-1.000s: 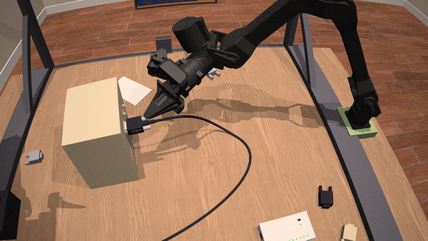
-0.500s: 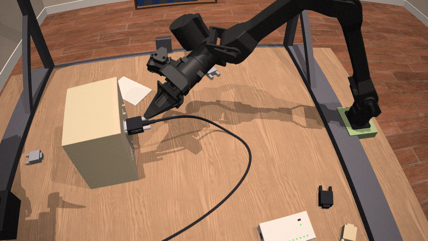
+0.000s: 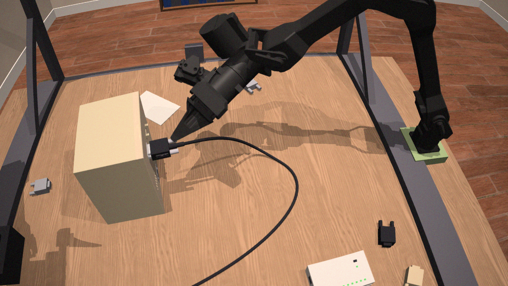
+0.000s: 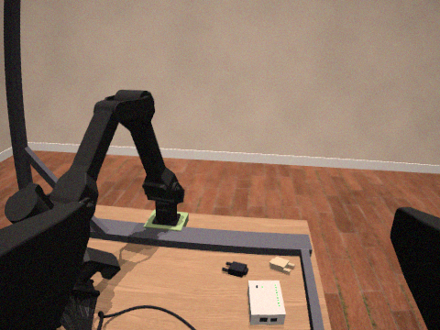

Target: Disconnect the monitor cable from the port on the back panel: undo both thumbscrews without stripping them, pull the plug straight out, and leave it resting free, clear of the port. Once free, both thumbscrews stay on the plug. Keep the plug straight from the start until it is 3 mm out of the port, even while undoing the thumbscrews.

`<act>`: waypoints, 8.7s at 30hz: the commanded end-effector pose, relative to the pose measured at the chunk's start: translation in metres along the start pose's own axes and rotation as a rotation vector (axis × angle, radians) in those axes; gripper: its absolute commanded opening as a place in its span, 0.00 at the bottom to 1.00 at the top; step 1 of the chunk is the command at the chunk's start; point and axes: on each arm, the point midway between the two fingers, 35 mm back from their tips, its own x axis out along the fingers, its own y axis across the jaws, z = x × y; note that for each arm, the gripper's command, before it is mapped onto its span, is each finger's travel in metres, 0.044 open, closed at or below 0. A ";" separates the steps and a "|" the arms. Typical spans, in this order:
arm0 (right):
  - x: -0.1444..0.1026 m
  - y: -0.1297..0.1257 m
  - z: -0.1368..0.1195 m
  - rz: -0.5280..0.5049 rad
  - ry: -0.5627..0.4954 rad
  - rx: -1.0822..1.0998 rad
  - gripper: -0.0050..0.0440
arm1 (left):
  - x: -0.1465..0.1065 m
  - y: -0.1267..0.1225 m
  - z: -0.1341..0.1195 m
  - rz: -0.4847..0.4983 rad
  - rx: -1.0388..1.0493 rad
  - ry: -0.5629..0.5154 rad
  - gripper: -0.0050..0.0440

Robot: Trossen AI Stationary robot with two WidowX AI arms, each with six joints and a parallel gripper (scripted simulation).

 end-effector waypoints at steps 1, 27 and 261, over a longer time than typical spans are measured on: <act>0.000 0.001 0.003 0.002 -0.001 -0.005 1.00 | -0.004 0.009 0.008 0.001 -0.028 -0.015 0.10; 0.000 0.001 0.003 0.002 -0.001 -0.005 1.00 | -0.004 0.009 0.008 0.001 -0.028 -0.015 1.00; 0.000 0.001 0.003 0.002 -0.001 -0.005 1.00 | -0.004 0.003 0.007 0.162 0.199 -0.012 0.10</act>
